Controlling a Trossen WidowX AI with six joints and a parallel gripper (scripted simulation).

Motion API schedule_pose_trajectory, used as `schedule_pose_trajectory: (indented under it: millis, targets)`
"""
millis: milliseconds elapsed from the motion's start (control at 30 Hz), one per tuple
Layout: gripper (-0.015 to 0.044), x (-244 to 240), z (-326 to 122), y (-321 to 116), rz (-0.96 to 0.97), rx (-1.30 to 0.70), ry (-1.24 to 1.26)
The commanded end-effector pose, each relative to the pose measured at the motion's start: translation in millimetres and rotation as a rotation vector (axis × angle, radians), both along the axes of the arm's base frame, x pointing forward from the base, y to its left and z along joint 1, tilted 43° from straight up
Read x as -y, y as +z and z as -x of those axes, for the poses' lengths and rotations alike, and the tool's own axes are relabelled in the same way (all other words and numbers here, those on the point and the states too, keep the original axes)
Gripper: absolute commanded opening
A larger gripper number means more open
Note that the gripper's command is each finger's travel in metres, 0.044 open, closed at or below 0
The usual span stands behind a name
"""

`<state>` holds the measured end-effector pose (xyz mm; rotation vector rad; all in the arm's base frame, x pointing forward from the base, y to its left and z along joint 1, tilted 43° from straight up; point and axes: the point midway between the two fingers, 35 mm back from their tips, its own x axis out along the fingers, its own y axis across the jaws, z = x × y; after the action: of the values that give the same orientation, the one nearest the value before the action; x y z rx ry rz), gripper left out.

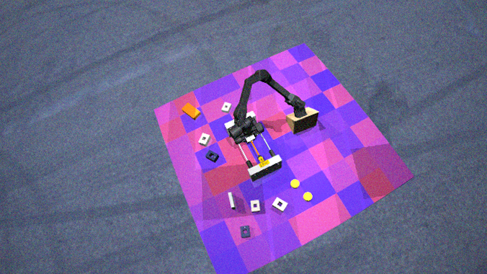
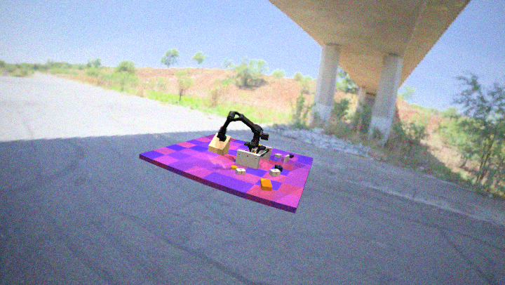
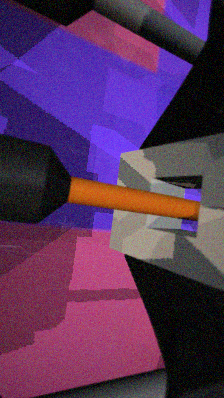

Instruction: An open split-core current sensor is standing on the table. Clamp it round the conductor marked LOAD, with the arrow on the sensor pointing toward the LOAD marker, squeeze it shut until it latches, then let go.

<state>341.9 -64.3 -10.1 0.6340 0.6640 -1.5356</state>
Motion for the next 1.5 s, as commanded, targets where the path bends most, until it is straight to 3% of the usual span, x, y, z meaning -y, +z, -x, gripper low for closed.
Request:
schedule_pose_trajectory:
  millis: [0,200,567,967,1067,1467]
  targets:
    - [0.0289,-0.9,-1.3,1.7,0.004,0.005,0.005]
    - [0.044,-3.1,-1.2,1.9,0.003,0.009,0.008]
    - [0.0163,-1.8,-1.1,1.2,0.001,0.004,0.006]
    - [0.0083,-1.8,-1.1,1.2,0.001,0.004,0.006]
    - [0.0004,-2.7,-1.2,2.2,0.001,0.005,0.006]
    - [0.0,-2.5,-0.8,1.8,0.001,0.002,0.008]
